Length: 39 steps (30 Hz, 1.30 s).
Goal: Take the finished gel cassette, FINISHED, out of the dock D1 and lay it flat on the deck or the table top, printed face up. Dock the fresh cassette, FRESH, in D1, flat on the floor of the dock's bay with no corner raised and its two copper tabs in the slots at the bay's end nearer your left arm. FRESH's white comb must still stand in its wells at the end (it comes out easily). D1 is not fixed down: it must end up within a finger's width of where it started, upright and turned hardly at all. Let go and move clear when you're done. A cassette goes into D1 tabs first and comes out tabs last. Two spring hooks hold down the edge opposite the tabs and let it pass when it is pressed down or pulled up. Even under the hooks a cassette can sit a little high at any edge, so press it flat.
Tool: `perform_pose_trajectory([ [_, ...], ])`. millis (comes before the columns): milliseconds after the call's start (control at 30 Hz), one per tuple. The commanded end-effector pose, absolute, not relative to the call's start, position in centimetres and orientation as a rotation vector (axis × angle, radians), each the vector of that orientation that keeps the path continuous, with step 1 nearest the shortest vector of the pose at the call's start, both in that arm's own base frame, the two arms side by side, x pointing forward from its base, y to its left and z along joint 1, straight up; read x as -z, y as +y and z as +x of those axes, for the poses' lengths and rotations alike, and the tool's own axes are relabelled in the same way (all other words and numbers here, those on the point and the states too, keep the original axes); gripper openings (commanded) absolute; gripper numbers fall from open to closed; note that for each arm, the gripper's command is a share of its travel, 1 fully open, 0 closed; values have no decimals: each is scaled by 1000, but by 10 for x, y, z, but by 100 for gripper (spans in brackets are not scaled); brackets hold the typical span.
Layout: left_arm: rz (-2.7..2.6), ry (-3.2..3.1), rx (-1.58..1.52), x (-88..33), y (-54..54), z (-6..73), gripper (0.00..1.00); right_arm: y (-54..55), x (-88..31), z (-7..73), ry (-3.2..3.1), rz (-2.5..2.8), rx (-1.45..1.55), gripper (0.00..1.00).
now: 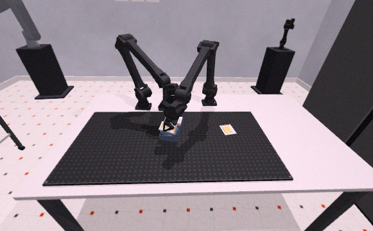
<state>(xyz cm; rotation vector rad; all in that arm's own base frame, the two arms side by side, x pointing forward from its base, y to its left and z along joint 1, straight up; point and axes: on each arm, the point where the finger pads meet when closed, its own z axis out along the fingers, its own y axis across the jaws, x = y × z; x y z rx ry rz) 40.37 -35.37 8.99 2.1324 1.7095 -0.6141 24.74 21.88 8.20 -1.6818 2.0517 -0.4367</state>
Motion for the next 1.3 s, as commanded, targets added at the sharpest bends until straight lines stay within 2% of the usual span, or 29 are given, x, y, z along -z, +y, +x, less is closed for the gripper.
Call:
perform_pose_trajectory([
  [0, 2108, 1649, 572, -114, -368, 419, 0, 183, -16, 217, 2151, -1839, 475, 0],
  [1267, 2105, 1644, 568, -116, -369, 421, 0, 183, -16, 217, 2151, -1839, 475, 0],
])
